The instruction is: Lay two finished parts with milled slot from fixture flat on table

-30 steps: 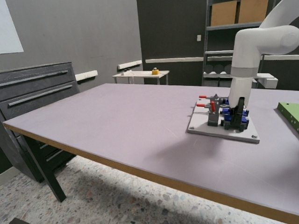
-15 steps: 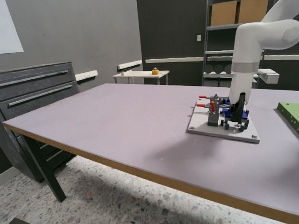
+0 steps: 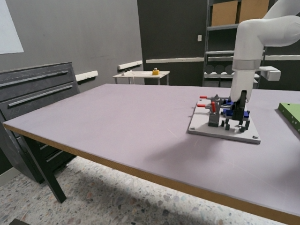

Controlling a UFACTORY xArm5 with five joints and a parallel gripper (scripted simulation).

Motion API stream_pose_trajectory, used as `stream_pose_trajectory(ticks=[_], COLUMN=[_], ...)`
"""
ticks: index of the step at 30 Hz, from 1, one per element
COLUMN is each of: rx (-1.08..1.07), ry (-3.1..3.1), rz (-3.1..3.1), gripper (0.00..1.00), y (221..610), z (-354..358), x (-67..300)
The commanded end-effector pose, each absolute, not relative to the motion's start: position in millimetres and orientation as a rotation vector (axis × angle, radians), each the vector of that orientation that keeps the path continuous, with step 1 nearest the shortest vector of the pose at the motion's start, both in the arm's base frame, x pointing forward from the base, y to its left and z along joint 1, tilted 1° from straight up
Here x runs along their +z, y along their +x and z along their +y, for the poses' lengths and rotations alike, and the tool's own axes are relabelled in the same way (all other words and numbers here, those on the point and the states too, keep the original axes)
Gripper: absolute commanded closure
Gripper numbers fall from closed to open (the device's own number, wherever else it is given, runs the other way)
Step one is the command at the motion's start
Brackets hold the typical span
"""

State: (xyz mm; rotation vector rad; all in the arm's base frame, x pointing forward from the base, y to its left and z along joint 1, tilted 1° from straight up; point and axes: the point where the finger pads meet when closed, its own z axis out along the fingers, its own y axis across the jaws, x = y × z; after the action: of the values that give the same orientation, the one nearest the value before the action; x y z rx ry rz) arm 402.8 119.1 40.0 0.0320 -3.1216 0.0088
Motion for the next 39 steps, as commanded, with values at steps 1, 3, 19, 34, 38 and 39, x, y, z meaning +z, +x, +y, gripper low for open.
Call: stream_pose_trajectory(ticks=[1,3,19,34,38,39], rx=[0.007,0.007,0.007,0.007,0.007,0.007], ry=[0.032,0.032,0.032,0.032,0.032,0.032], rz=[-3.126,-3.126,-3.126,-3.126,-3.126,-3.126], gripper=[1.0,1.0,1.0,1.0,1.0,1.0], y=[404,404,402,397,397,397], z=[120,120,120,119,119,119], x=[42,42,51,75,77,77])
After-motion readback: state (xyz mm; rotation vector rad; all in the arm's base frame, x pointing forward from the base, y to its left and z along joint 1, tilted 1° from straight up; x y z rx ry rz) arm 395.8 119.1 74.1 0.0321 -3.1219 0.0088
